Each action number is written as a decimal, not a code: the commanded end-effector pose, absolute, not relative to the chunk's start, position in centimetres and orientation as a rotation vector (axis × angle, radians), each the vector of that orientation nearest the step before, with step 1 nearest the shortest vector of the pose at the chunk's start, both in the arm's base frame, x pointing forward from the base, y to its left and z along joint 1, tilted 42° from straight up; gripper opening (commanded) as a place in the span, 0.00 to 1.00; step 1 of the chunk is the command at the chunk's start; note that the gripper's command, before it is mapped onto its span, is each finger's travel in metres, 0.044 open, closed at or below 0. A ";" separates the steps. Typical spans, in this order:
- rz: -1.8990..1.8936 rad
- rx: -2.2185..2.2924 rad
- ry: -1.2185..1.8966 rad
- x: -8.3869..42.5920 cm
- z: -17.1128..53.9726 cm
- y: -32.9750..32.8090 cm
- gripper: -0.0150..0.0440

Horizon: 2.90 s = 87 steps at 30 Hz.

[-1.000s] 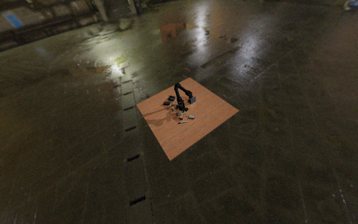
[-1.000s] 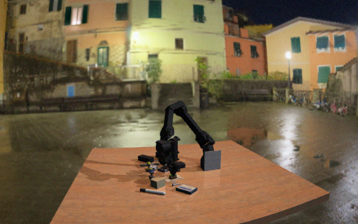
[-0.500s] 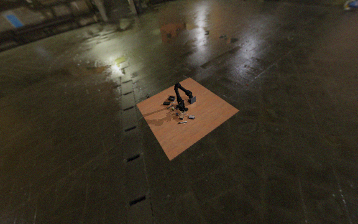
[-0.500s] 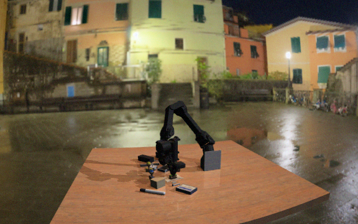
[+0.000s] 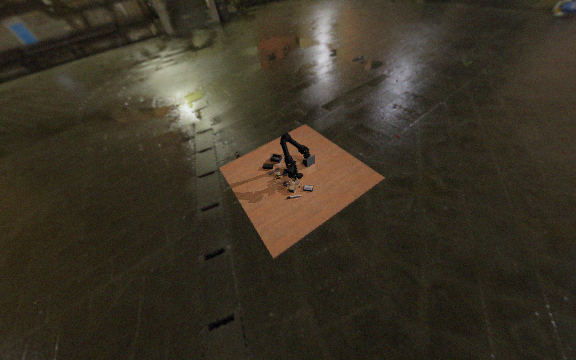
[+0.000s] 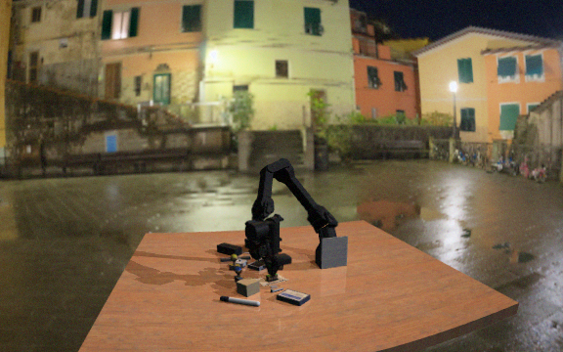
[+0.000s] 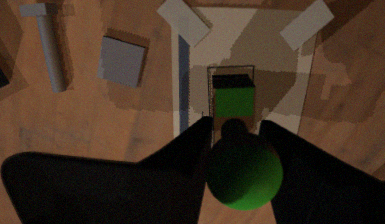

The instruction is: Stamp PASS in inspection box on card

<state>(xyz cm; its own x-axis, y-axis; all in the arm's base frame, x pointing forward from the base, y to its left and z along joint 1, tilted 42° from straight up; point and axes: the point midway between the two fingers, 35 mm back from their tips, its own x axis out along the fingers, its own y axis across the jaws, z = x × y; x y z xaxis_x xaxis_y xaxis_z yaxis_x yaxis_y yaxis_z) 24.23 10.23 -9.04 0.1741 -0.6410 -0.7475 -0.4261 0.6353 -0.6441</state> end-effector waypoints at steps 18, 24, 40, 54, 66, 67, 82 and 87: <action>-0.193 -0.960 1.451 24.3 -9.2 10.1 0.25; -0.193 -0.960 1.451 24.3 -9.2 10.1 0.25; -0.192 -0.960 1.451 24.3 -8.9 10.3 0.25; -0.192 -0.959 1.451 24.2 -8.4 10.7 0.25; -0.191 -0.959 1.451 24.1 -7.7 11.4 0.25; -0.191 -0.959 1.451 24.1 -7.6 11.5 0.25; -0.189 -0.958 1.452 23.8 -5.8 13.1 0.25; -0.189 -0.957 1.452 23.6 -5.2 13.6 0.25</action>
